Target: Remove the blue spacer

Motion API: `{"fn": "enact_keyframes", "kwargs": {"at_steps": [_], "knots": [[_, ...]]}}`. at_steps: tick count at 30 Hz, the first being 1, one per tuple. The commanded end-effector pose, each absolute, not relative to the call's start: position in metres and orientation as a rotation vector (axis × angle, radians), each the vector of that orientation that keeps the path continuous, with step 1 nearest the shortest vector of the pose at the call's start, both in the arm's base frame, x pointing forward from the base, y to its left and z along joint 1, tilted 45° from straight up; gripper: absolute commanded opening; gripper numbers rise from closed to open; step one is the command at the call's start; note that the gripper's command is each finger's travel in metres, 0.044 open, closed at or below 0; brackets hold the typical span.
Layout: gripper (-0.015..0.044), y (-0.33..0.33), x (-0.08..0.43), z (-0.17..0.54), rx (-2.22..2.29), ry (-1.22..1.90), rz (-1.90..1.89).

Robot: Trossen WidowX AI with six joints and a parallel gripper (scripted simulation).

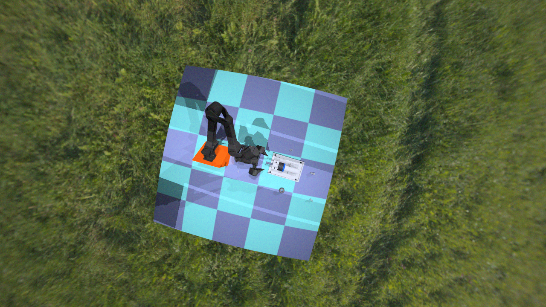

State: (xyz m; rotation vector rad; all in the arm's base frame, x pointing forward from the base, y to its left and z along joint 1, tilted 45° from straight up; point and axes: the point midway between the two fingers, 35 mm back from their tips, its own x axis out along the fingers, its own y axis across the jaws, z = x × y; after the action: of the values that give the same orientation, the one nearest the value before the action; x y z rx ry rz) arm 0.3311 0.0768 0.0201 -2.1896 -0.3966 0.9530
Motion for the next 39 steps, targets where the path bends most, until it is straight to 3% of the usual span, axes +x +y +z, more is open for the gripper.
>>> {"fn": "enact_keyframes", "kwargs": {"at_steps": [1, 39], "knots": [[0.044, 0.081, 0.339, 0.019, -2.192, -0.396, 0.943], [0.044, 0.094, 0.354, 0.007, -2.191, -0.397, 0.941]]}}
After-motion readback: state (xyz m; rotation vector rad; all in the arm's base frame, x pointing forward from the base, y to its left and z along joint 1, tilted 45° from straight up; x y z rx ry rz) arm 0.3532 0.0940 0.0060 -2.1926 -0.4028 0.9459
